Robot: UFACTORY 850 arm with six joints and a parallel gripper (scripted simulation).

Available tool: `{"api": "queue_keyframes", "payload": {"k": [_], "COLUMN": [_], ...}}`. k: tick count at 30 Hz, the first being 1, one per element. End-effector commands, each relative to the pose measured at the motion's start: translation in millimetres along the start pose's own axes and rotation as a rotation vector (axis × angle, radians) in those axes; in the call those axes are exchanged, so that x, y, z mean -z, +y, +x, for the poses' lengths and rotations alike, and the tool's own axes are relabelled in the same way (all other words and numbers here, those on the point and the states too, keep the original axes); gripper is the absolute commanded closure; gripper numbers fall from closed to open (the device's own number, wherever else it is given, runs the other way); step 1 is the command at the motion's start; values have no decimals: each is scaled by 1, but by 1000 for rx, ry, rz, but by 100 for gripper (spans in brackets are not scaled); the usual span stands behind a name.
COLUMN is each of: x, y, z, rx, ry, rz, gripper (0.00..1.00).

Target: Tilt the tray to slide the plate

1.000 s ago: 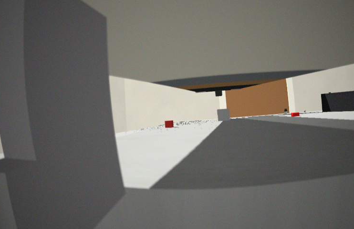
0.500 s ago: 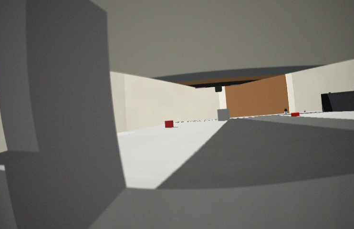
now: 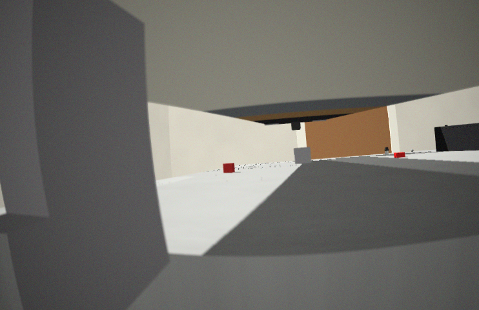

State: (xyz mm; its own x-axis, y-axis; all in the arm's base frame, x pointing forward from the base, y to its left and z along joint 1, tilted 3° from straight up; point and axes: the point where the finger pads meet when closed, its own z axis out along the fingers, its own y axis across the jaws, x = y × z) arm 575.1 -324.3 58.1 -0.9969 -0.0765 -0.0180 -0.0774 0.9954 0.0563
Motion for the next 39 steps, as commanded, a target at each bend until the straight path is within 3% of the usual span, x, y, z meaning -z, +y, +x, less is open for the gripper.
{"api": "queue_keyframes", "payload": {"k": [1, 22, 24, 27, 28, 30, 33, 39], "x": [3, 8, 28, 80, 85, 66, 15, 9], "y": [-1, 0, 3, 12, 13, 9, 1, 0], "z": [-1, -1, -1, -1, -1, -1, -1, -1], "rx": [0, 0, 0, 0, 0, 0, 0, 0], "ry": [-3, -3, -3, -3, -3, -3, -3, -3], "rz": [2, 2, 2, 2, 2, 2, 2, 2], "gripper": [100, 100, 100, 100, 100, 100, 100, 100]}}
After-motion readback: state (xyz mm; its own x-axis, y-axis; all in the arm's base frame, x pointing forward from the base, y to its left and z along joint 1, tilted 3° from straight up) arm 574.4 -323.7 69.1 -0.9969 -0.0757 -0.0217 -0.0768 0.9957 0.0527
